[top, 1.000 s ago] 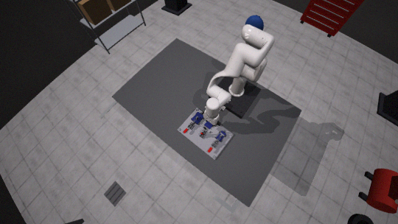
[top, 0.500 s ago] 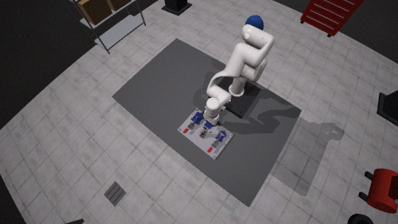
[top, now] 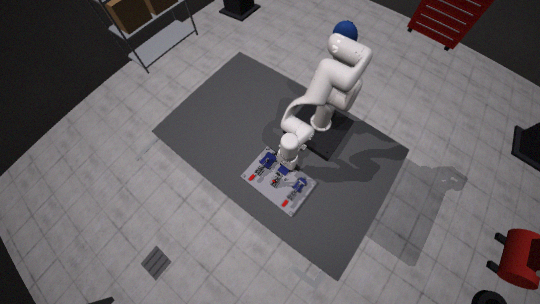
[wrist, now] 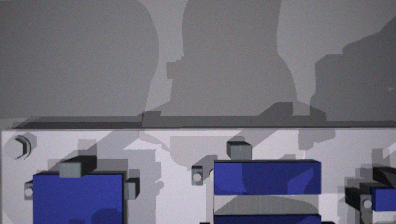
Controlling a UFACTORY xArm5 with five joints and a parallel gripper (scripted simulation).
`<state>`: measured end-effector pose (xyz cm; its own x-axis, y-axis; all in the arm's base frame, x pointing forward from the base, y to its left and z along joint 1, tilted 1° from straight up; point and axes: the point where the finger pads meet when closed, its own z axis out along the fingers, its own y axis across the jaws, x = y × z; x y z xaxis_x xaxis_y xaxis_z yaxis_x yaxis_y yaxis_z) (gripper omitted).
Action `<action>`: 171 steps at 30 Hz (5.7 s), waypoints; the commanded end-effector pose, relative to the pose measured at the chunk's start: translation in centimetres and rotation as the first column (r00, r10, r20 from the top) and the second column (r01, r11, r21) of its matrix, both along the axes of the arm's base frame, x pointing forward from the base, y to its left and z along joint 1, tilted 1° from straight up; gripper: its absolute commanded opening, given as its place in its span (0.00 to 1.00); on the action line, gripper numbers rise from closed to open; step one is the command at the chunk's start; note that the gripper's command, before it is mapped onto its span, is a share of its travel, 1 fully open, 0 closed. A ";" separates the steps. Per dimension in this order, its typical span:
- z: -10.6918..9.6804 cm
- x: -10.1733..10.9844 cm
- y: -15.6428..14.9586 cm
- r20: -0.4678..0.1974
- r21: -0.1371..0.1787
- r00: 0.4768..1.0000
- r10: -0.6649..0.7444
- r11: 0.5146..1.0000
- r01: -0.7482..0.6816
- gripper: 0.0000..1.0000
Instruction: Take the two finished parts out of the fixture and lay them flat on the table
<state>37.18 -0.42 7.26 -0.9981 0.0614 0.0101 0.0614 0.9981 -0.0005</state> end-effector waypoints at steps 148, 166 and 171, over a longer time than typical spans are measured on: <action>-7.6 1.5 22.6 0.001 -0.005 1.000 0.000 1.000 0.000 0.00; -8.4 1.5 22.6 0.001 -0.005 1.000 0.000 1.000 0.000 0.00; -8.4 1.5 22.6 0.001 -0.005 1.000 0.000 1.000 0.000 0.00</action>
